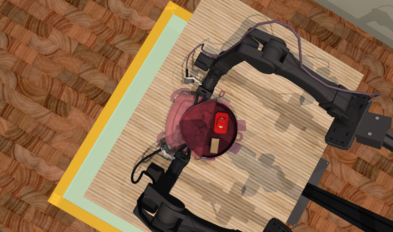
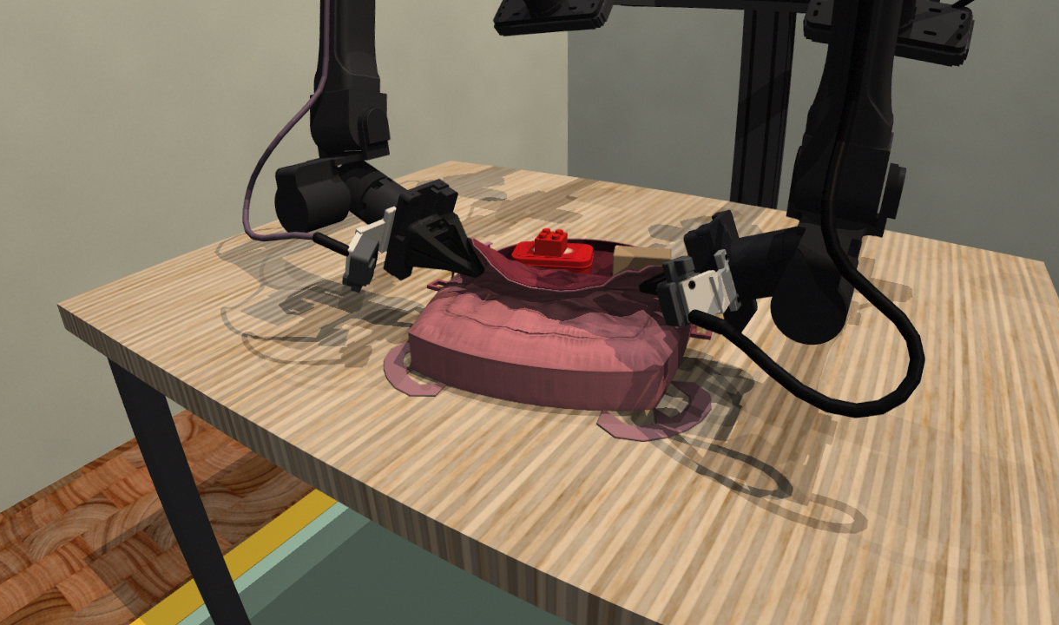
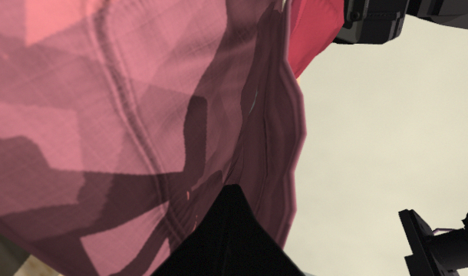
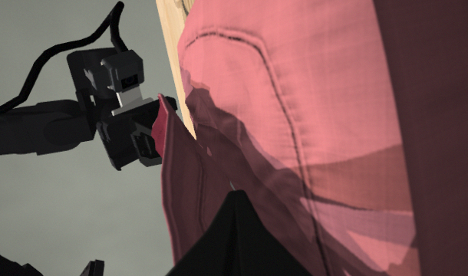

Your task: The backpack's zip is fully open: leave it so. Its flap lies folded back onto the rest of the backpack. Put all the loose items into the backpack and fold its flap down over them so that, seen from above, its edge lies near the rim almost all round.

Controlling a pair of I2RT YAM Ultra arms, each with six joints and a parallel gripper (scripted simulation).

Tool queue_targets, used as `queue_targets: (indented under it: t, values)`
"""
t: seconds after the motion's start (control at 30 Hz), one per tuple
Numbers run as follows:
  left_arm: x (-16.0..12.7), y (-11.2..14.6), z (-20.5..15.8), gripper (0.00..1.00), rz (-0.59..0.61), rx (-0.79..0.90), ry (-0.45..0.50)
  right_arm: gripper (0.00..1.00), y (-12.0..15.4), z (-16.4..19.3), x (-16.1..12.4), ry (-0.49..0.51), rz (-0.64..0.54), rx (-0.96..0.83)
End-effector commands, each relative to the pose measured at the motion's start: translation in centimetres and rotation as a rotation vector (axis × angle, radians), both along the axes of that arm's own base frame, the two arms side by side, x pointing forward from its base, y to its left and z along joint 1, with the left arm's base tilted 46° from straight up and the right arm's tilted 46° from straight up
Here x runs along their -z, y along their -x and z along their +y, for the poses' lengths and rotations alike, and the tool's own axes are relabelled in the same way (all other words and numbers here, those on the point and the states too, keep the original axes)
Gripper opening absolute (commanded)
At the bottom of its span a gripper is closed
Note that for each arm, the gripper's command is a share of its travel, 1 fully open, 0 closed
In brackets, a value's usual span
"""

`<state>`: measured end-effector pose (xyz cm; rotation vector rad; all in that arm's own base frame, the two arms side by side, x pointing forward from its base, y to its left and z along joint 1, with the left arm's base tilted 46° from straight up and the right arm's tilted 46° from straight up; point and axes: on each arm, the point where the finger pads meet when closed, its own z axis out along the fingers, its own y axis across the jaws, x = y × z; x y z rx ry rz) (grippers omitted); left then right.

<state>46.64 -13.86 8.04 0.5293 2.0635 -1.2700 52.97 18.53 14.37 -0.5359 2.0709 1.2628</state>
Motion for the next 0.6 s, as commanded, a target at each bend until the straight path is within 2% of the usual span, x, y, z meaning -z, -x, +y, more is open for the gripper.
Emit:
queue_targets:
  t: [0.0,0.43,0.47,0.57]
  values:
    - [0.7,0.4,-1.0,0.0,0.011,0.012,0.008,0.0,0.2,1.3,0.6,-0.009,0.001,-0.021]
    - [0.9,0.2,-1.9,0.0,0.01,0.016,0.012,0.0,-0.5,2.3,-0.3,-0.015,-0.028,-0.025]
    - [-0.4,-0.5,-1.4,0.0,-0.023,0.007,0.007,0.0,-0.5,2.3,-0.3,-0.015,-0.028,-0.026]
    - [-0.4,-0.5,-1.4,0.0,-0.023,0.007,0.007,0.0,-0.2,1.7,-0.2,-0.007,-0.019,-0.013]
